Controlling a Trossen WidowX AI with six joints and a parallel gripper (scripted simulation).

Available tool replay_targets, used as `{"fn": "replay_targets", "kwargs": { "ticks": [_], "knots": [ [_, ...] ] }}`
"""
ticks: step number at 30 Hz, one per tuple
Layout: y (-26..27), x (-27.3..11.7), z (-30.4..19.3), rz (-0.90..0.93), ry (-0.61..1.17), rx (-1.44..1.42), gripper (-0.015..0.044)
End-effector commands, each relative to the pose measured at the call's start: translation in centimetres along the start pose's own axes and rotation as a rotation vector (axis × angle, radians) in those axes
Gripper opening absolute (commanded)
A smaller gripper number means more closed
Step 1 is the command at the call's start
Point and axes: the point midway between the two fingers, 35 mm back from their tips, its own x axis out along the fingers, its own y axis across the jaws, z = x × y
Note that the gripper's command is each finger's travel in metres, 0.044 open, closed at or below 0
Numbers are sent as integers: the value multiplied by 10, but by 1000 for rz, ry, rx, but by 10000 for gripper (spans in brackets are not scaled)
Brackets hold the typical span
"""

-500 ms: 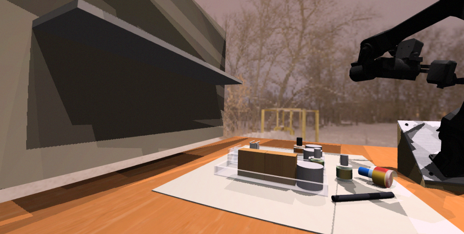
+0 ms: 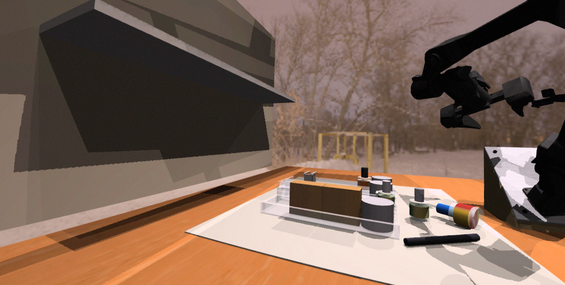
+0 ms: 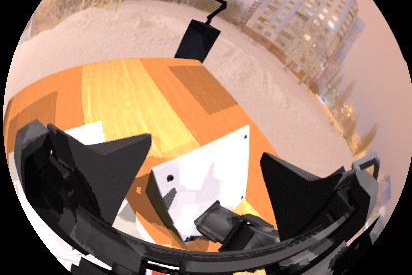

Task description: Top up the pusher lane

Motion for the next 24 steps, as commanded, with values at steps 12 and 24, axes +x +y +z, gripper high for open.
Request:
{"fn": "replay_targets", "kwargs": {
  "ticks": [12,24],
  "knots": [
    [76,-99,-123,717,416,-1124,440],
    [81,-158,-172,1163,439,-1548,440]
  ]
}}
